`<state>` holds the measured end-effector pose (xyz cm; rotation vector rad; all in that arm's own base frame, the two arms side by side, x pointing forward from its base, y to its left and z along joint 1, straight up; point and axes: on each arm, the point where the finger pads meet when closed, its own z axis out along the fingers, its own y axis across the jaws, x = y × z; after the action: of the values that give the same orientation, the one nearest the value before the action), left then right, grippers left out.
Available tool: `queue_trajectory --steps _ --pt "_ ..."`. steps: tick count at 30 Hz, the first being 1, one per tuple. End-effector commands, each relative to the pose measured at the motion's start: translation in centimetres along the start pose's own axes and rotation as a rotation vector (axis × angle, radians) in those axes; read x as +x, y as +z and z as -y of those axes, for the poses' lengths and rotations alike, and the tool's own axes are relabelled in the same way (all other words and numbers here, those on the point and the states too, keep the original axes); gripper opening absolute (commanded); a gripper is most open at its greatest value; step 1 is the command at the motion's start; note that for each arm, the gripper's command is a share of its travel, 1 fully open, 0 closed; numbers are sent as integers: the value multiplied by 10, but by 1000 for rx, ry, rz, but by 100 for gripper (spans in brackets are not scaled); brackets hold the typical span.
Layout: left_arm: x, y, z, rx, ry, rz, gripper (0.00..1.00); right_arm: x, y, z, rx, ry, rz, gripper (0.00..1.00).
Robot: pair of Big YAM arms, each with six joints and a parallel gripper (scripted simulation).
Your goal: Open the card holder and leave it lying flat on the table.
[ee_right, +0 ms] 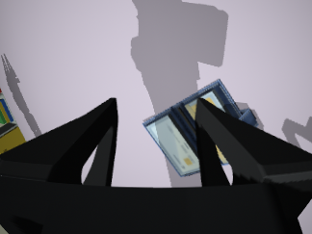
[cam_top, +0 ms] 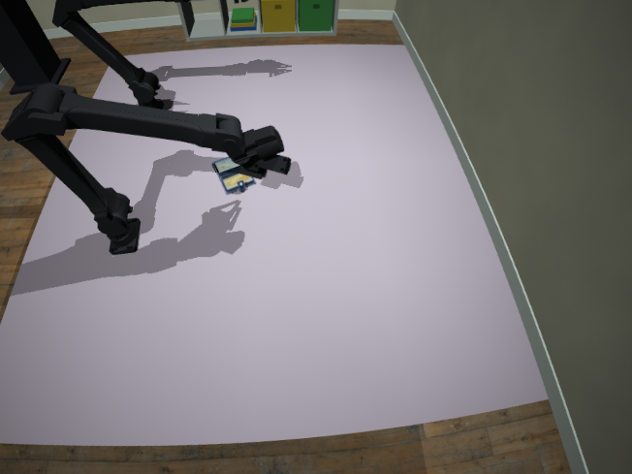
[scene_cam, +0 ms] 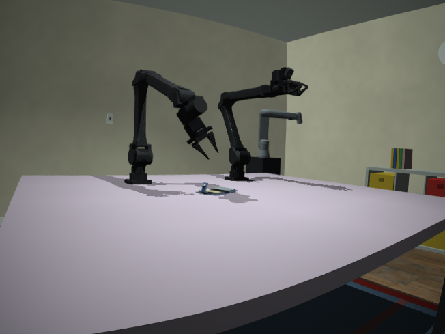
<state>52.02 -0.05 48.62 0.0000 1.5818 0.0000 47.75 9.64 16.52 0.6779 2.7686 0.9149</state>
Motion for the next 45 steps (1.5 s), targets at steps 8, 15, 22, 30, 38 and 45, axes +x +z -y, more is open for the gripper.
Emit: queue_trajectory --steps 8,15,22,30,38,45 --pt "-28 -3 0 0 0 51 36 -60 -96 -58 -23 -502 501 43" --pt "-28 -3 0 0 0 51 36 -81 -162 -92 6 -704 813 43" --pt "-28 -3 0 0 0 51 36 -89 -270 -138 83 -863 1198 43" --pt "-28 -3 0 0 0 51 36 -95 -277 -132 161 -874 1302 43" --pt "-28 -3 0 0 0 51 36 -74 -349 -176 56 -839 1435 43" --pt "-28 -3 0 0 0 51 36 -85 -327 -167 93 -844 1384 43"
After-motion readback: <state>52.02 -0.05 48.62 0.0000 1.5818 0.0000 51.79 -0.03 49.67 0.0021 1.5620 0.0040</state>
